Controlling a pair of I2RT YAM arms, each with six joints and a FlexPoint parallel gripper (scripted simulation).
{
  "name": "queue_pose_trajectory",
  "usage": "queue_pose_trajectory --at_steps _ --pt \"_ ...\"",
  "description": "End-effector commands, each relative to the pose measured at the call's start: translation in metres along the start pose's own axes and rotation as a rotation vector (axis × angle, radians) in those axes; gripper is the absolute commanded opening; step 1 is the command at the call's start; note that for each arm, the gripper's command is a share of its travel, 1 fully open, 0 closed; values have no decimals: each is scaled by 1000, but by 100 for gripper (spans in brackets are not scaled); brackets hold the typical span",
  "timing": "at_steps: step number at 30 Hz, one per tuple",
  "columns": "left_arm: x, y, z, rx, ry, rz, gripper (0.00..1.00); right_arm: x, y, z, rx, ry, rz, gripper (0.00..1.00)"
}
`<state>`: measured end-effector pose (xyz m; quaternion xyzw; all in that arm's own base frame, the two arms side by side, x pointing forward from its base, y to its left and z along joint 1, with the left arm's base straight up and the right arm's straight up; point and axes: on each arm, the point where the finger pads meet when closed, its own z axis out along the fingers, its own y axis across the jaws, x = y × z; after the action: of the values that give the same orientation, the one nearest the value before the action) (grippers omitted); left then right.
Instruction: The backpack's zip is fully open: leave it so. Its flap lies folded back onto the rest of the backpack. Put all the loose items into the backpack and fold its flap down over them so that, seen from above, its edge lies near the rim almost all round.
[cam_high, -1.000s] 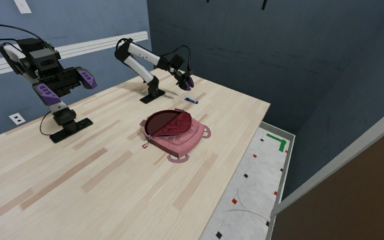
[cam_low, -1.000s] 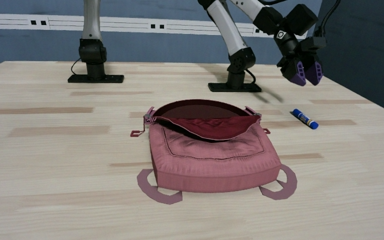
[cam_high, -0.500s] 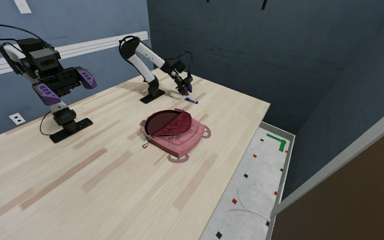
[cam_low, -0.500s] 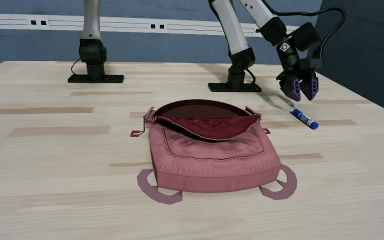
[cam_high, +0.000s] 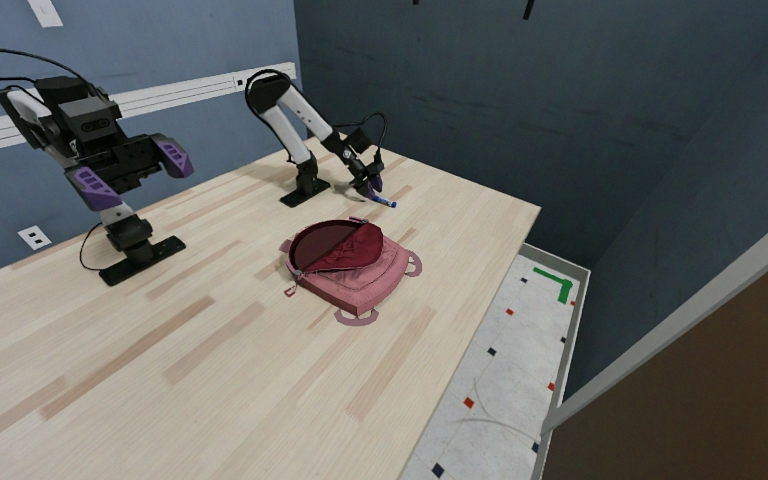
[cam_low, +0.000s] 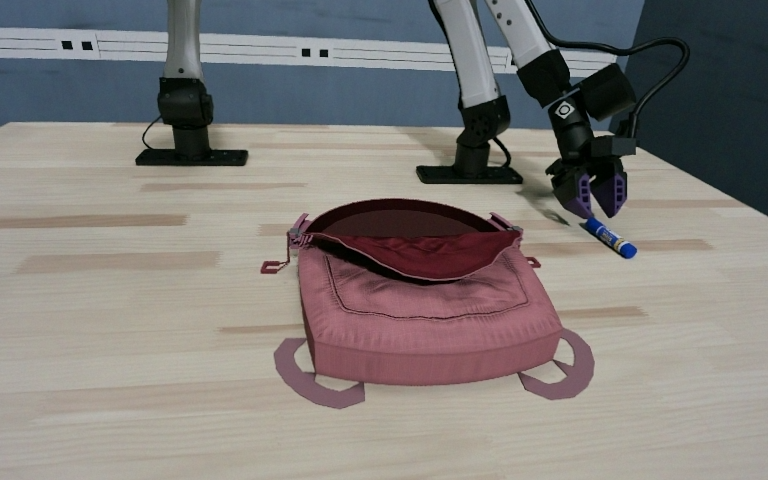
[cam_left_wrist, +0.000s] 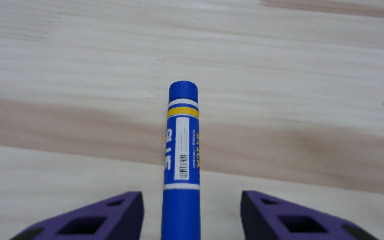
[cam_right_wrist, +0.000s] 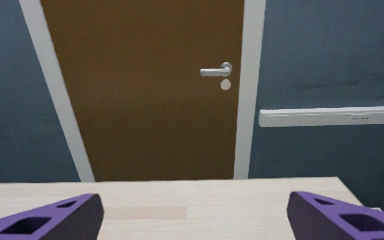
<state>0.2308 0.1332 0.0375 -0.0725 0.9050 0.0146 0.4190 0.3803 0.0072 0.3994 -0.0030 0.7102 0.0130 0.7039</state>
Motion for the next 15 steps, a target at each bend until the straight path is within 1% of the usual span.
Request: queue_pose_trajectory --at_steps 1,9,13,15 --pt "-2 2 8 -4 -44 35 47 -6 0 -2 -1 -15 -1 90" --pt "16 5 24 -16 -39 29 47 -6 0 -2 -1 -15 -1 90" --pt "16 7 24 -19 -39 24 47 -6 0 -2 -1 -15 -1 90" --pt "9 13 24 -30 -53 34 47 -6 0 -2 -1 -15 -1 90"
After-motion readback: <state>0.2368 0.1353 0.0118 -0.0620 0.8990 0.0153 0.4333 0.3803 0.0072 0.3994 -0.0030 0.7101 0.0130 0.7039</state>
